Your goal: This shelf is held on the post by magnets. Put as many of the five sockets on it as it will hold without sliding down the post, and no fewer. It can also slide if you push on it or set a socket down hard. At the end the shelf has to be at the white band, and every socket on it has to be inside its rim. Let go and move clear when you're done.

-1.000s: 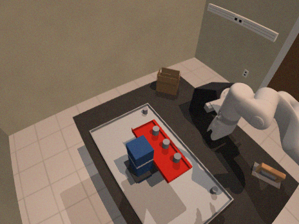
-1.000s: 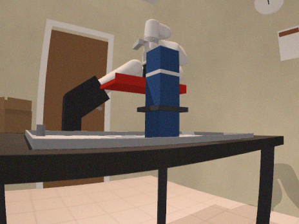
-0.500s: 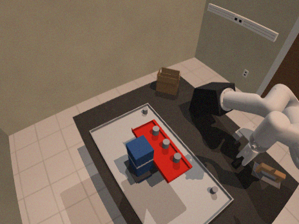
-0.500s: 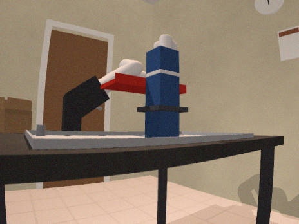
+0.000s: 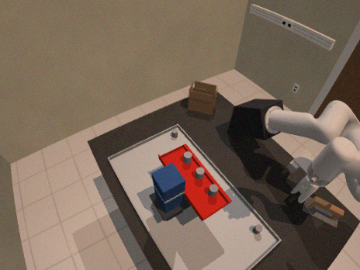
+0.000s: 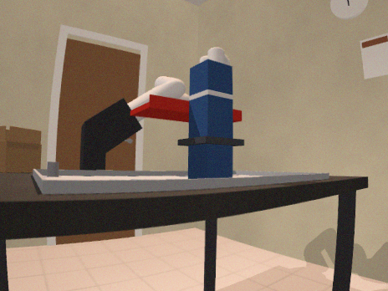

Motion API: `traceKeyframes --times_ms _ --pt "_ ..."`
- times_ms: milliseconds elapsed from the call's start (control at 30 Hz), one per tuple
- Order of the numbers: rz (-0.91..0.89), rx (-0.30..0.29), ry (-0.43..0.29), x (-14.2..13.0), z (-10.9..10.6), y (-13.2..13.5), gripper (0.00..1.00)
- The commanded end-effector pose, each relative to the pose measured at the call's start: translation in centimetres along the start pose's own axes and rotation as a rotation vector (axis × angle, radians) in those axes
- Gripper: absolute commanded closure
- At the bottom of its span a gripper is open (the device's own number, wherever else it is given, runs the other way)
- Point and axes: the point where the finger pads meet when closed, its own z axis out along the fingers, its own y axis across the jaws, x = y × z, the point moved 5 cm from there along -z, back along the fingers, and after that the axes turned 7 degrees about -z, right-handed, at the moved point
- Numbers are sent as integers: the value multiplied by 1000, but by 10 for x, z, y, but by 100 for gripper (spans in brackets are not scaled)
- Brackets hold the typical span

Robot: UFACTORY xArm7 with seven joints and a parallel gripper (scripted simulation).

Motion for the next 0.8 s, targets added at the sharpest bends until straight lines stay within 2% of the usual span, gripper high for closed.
traceKeyframes --times_ms 0,200,267,767 --pt "-1 2 0 0 1 -1 39" --pt "-1 2 0 1 22 -11 39" --pt "-1 2 0 1 22 -11 39" --pt "-1 2 0 7 131 -62 39"
